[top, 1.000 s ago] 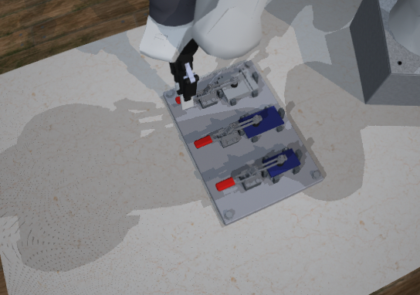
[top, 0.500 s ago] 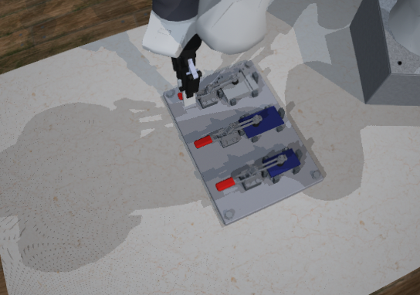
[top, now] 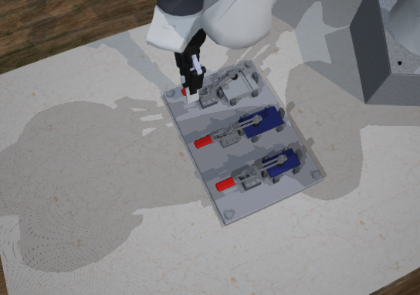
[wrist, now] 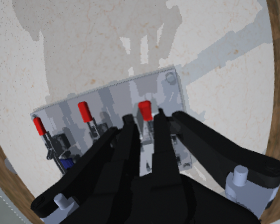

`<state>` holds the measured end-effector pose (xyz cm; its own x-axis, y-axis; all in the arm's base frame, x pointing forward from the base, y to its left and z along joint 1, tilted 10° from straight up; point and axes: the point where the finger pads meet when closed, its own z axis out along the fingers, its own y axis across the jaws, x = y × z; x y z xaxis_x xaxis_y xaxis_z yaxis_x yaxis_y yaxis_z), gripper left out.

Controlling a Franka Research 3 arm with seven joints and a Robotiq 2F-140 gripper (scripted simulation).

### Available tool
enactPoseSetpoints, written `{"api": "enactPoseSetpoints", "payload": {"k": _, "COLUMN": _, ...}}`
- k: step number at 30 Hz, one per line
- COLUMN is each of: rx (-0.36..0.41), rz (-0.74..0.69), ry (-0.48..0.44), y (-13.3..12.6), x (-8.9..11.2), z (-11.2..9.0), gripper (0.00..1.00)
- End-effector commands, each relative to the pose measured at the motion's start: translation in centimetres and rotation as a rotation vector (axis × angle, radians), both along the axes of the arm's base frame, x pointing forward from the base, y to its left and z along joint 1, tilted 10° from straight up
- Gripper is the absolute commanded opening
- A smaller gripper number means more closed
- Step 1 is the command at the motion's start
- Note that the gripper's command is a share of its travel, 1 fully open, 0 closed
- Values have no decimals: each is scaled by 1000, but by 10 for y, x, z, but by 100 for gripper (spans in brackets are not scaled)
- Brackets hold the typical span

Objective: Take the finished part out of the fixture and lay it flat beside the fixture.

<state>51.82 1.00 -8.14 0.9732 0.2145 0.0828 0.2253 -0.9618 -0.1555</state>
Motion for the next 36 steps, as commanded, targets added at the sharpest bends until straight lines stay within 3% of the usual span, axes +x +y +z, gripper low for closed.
{"api": "enactPoseSetpoints", "payload": {"k": 1, "rx": 1, "rz": 2, "ry": 7, "y": -3, "x": -7, "z": 2, "gripper": 0}}
{"api": "enactPoseSetpoints", "payload": {"k": 36, "rx": 1, "rz": 2, "ry": 7, "y": -8, "x": -26, "z": 5, "gripper": 0}}
